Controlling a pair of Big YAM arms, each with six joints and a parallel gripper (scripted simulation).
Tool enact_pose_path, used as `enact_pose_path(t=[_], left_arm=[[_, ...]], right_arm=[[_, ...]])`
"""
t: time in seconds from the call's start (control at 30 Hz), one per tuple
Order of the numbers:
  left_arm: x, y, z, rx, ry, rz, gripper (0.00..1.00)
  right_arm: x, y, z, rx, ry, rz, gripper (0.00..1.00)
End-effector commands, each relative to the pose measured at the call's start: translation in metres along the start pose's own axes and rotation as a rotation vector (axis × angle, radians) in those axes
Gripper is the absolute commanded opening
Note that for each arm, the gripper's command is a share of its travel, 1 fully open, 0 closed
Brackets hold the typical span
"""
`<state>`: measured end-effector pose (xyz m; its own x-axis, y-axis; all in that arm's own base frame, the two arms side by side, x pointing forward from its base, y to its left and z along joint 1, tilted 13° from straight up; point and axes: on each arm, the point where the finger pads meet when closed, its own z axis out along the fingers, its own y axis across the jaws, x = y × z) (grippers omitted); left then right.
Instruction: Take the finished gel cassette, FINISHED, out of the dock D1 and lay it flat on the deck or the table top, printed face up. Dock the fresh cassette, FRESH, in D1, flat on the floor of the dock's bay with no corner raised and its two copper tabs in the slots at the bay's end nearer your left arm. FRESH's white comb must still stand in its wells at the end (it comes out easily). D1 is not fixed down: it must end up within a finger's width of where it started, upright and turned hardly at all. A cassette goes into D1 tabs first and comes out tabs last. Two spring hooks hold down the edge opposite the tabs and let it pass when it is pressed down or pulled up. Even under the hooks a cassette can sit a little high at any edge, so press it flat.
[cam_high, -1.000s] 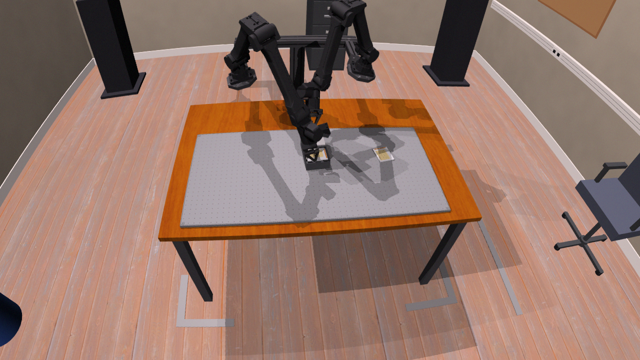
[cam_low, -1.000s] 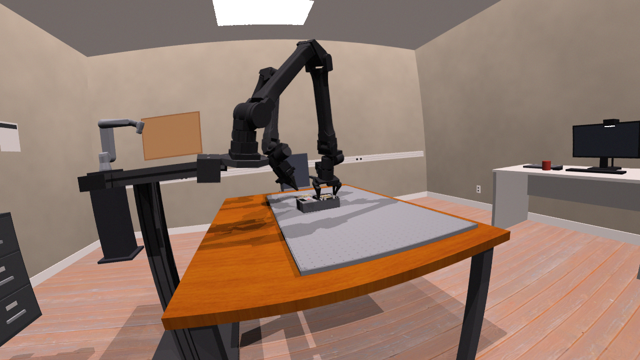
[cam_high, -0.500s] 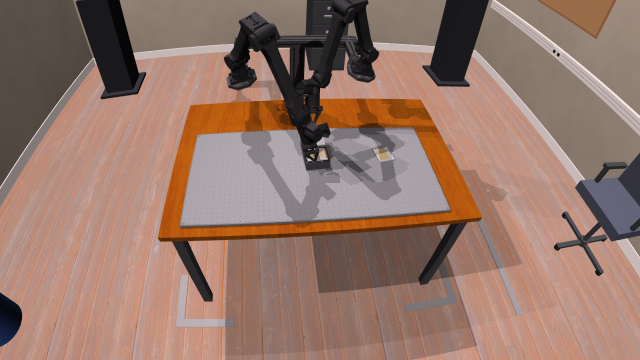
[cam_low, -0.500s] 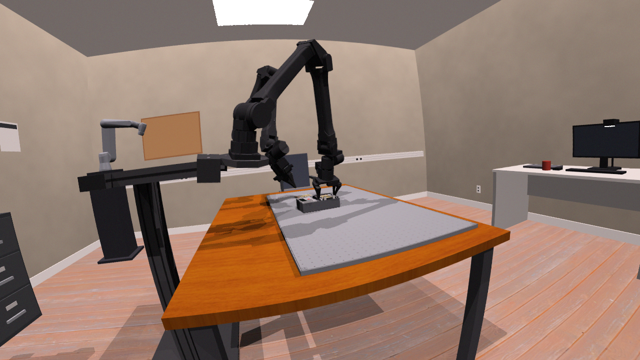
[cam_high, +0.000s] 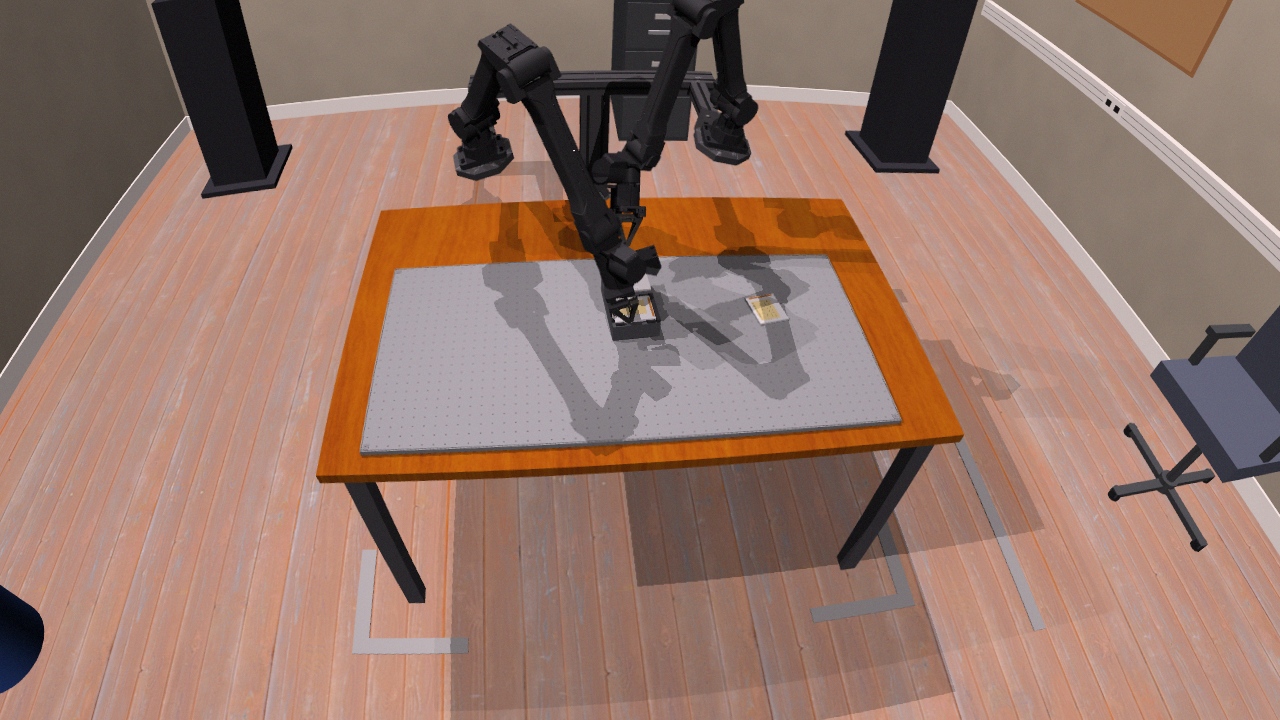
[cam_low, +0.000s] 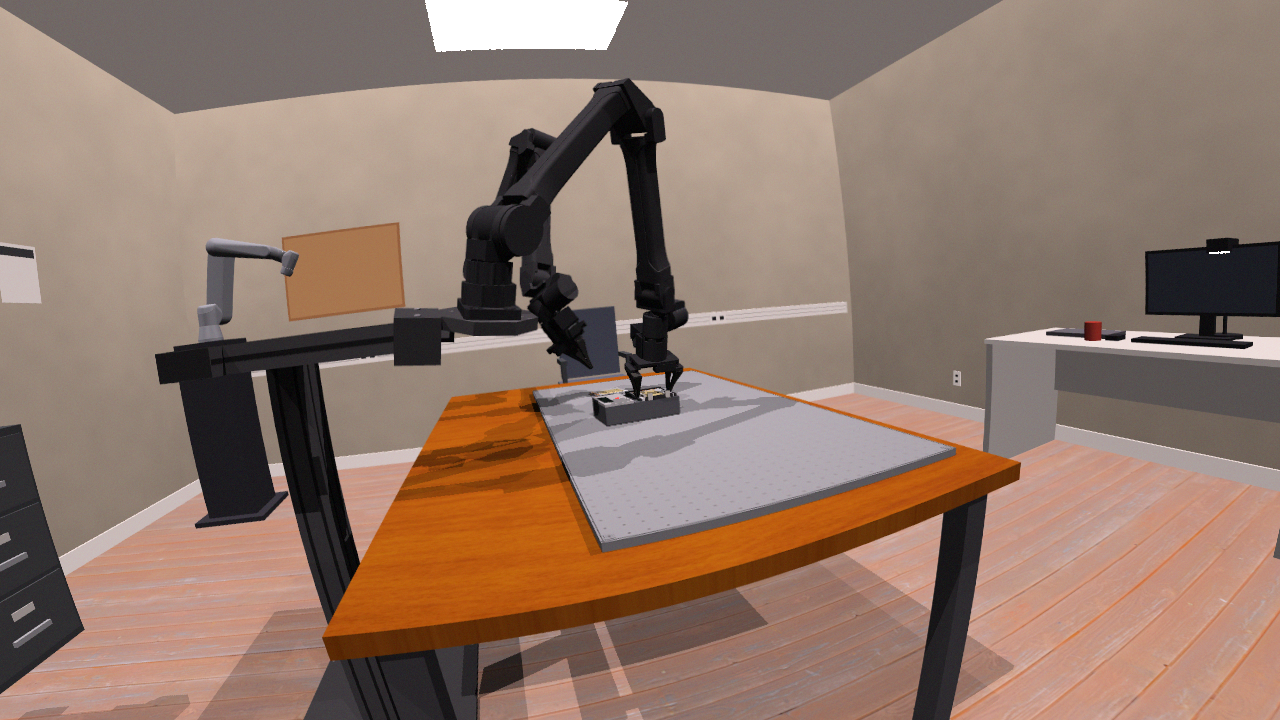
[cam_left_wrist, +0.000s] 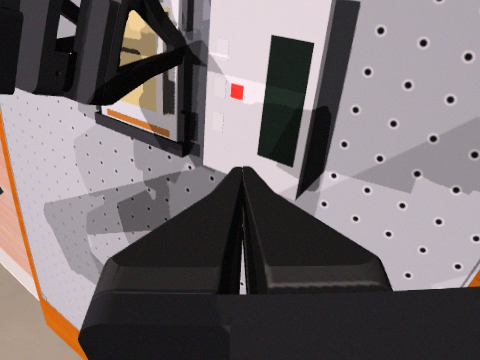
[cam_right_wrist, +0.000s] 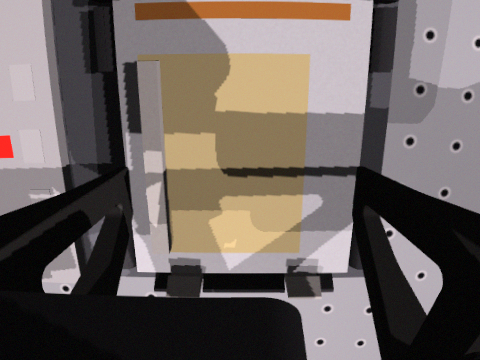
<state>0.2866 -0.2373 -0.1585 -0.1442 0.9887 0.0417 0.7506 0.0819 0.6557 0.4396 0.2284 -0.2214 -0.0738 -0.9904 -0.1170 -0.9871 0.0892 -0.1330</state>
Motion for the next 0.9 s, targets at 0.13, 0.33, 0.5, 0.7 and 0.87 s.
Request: enact_pose_path(t=[0.13, 0.33, 0.5, 0.7, 0.87], left_arm=[[-0.005, 0.001, -0.009, -0.001, -0.009, 0.002, 0.00], [-0.006, 0.006, -0.019, -0.001, -0.009, 0.002, 0.00], [-0.006, 0.007, -0.020, -0.001, -0.009, 0.002, 0.00], [-0.006, 0.008, -0.022, -0.002, -0.009, 0.001, 0.00], [-0.008, 0.013, -0.029, -0.002, -0.009, 0.001, 0.00]], right_arm=[[-0.004, -0.003, -0.002, 0.009, -0.010, -0.002, 0.00], [-0.004, -0.003, -0.002, 0.009, -0.010, -0.002, 0.00], [-0.004, -0.003, -0.002, 0.009, -0.010, -0.002, 0.00], [-0.004, -0.003, -0.002, 0.009, -0.010, -0.002, 0.00], [-0.004, -0.003, -0.002, 0.009, -0.010, -0.002, 0.00]])
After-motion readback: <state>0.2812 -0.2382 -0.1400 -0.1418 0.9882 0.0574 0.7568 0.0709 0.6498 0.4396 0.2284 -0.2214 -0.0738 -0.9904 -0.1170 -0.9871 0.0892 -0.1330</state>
